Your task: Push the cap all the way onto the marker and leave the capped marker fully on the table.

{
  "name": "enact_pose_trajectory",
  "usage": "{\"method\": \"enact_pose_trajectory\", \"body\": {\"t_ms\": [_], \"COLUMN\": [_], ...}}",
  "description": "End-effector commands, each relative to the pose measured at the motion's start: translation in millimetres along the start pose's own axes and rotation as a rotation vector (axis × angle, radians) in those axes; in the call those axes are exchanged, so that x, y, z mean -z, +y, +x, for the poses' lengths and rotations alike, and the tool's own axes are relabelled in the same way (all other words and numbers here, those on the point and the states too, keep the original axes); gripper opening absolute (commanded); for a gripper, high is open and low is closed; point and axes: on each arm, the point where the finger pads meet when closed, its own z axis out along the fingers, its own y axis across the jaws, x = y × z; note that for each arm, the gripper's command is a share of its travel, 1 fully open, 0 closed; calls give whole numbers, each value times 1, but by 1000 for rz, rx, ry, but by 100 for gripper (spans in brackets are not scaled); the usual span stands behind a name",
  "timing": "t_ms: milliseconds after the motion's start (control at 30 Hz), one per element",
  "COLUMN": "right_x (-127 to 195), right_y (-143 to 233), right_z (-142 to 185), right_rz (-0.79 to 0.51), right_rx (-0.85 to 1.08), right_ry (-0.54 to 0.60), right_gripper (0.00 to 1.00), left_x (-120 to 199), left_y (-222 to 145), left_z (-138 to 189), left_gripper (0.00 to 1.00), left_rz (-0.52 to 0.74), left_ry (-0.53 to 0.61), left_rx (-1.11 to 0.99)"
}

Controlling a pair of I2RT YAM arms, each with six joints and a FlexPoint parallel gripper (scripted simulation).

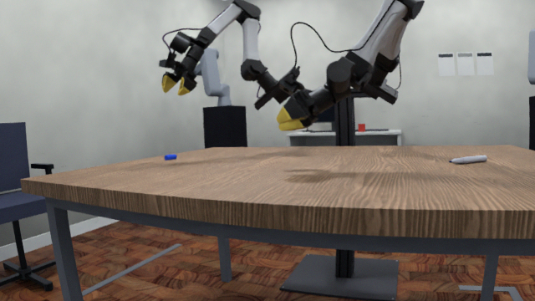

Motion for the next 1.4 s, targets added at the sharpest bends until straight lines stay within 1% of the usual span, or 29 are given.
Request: {"method": "enact_pose_trajectory", "body": {"t_ms": [0, 300, 367, 400, 533, 733, 800, 867, 933, 967, 1100, 1367], "right_x": [-22, -79, -79, -84, -108, -133, -143, -150, -150, -151, -165, -180], "right_y": [-7, -11, -11, -11, -12, -14, -14, -14, -14, -14, -15, -16], "right_z": [15, 58, 58, 64, 80, 96, 102, 107, 107, 109, 115, 122], "right_rz": [-34, -98, -98, -106, -136, -166, -178, -186, -186, -190, -202, -213], "right_rx": [37, 75, 75, 78, 98, 118, 126, 132, 132, 134, 143, 151], "right_ry": [161, 492, 492, 531, 663, 789, 837, 872, 872, 887, 942, 996], "right_gripper": [100, 100, 100, 100, 100, 100, 100, 100, 100, 100, 100, 100], "left_x": [23, 76, 76, 82, 116, 162, 185, 205, 205, 212, 258, 323], "left_y": [38, 86, 86, 89, 107, 123, 129, 132, 132, 131, 130, 99], "left_z": [18, 88, 88, 95, 128, 166, 182, 194, 194, 198, 223, 252], "left_gripper": [100, 100, 100, 100, 100, 100, 100, 100, 100, 100, 100, 100], "left_rz": [-24, -110, -110, -114, -172, -253, -295, -331, -331, -340, -415, -507], "left_ry": [15, 88, 88, 94, 118, 135, 138, 137, 137, 137, 135, 143], "left_rx": [259, 731, 731, 799, 1035, 1329, 1469, 1588, 1588, 1646, 1908, 2371]}}
